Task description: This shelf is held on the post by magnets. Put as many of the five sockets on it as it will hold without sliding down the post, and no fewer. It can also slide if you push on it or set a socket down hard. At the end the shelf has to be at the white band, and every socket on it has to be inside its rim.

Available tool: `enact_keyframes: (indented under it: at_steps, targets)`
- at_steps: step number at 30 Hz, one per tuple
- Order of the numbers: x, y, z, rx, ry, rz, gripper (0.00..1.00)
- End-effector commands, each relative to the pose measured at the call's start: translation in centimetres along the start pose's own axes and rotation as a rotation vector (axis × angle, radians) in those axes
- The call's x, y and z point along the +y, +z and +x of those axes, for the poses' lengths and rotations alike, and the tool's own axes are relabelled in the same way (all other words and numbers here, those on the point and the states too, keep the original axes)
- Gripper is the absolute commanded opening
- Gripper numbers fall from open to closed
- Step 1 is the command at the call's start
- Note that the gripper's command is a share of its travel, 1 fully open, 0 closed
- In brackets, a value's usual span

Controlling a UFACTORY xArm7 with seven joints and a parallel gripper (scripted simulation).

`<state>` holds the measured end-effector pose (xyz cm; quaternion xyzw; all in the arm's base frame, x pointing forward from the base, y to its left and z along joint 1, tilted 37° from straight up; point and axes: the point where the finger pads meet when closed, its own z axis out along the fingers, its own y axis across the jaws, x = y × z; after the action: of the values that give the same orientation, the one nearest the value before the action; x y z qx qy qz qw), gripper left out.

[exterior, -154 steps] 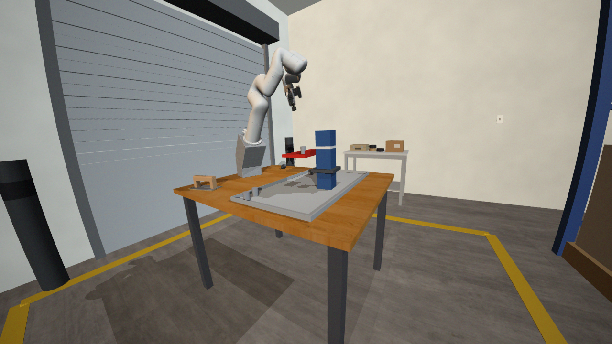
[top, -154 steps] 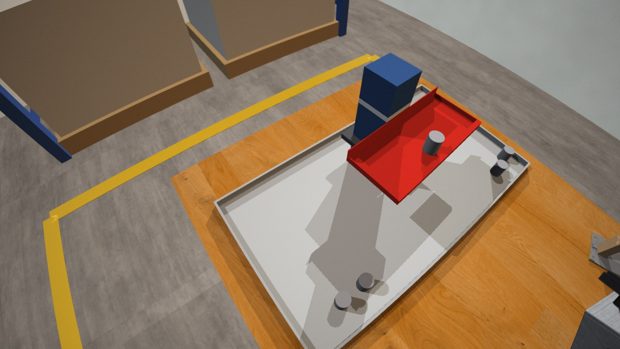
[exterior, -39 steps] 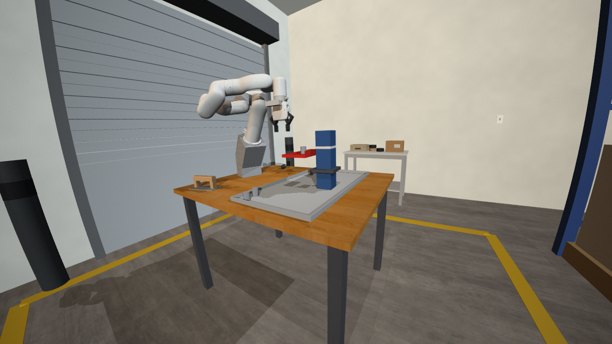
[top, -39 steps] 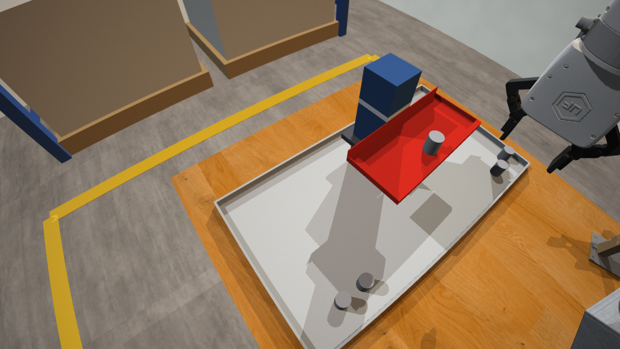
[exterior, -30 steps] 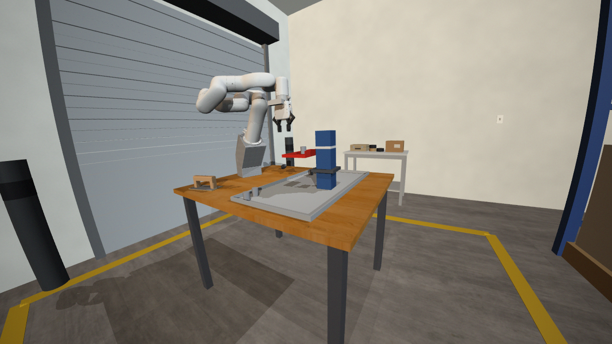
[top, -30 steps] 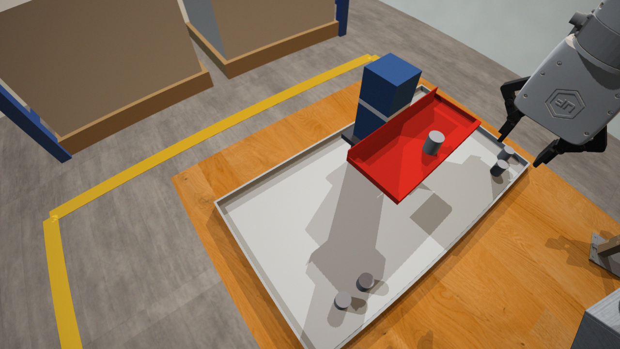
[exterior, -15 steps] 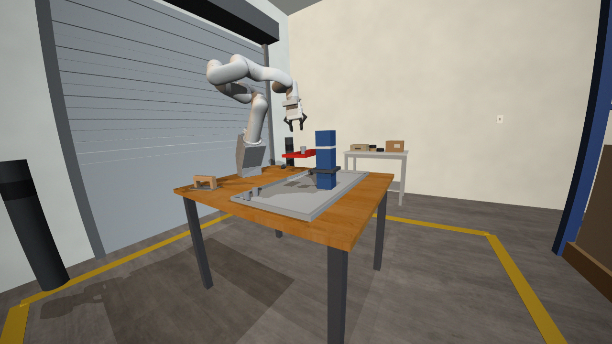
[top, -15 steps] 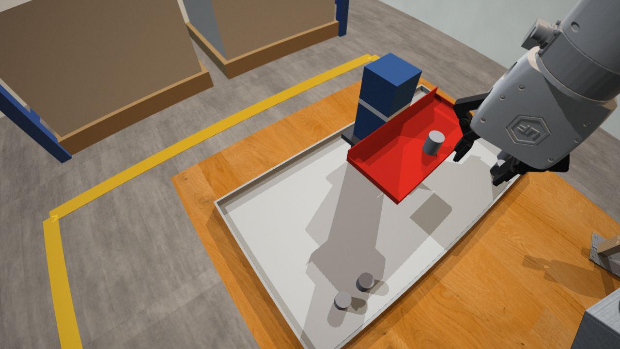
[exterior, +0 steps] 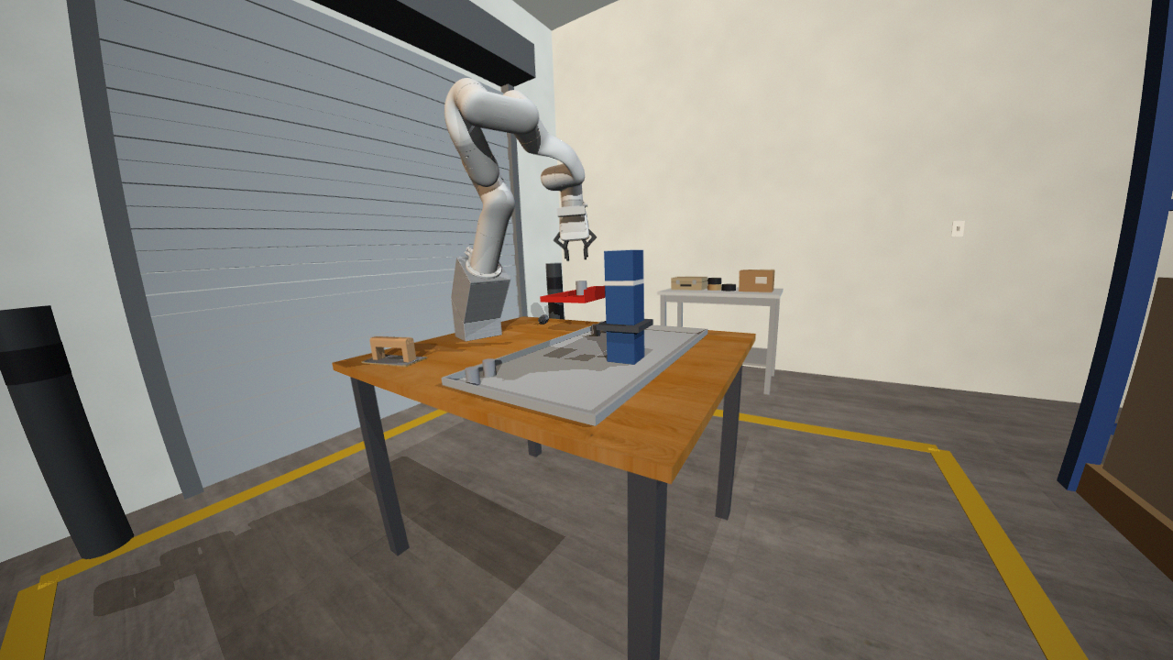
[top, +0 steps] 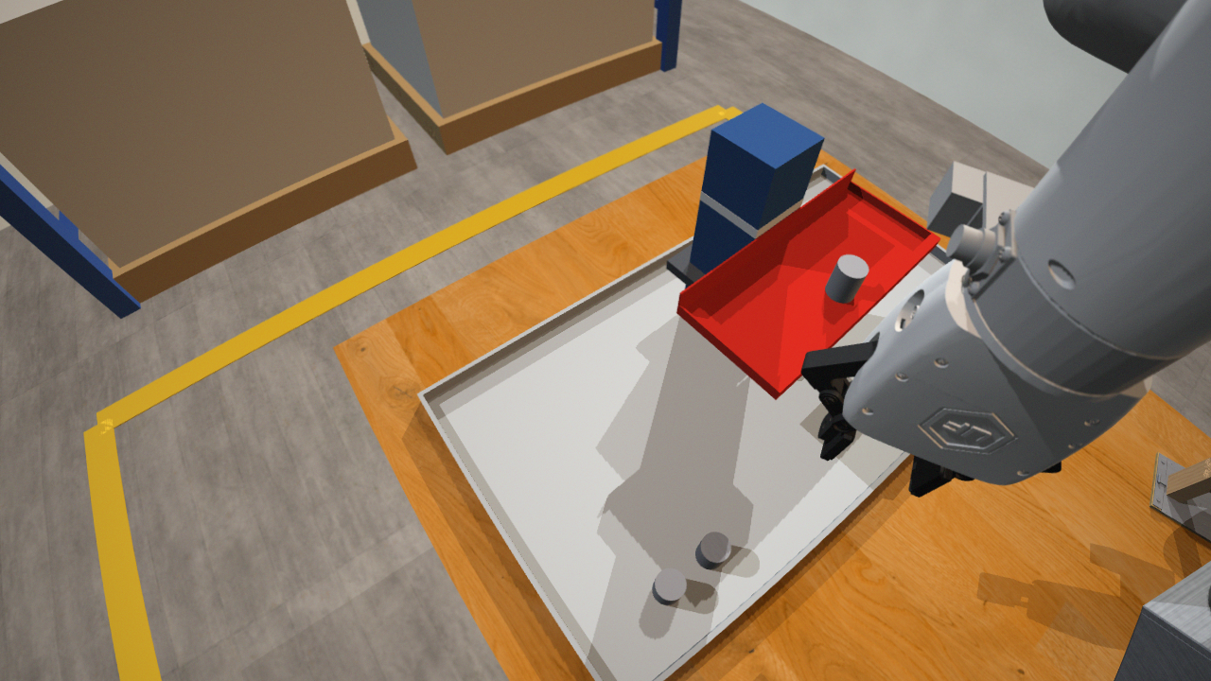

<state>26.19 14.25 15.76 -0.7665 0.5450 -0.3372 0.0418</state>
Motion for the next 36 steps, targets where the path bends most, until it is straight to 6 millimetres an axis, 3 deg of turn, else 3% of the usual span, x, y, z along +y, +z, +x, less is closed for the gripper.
enact_keyframes:
  at_steps: [1, 5, 25, 30, 36]
  targets:
    - [-0.3, 1.7, -3.9, -0.015, -0.051, -0.018, 0.61]
    - [0.5, 2.4, -5.9, -0.033, -0.081, -0.033, 0.61]
    - [0.5, 2.8, -6.0, -0.035, -0.084, -0.035, 0.61]
    - [-0.3, 4.8, -5.7, -0.035, -0.084, -0.035, 0.61]
    - [-1.9, 9.1, -5.0, -0.035, -0.084, -0.035, 0.61]
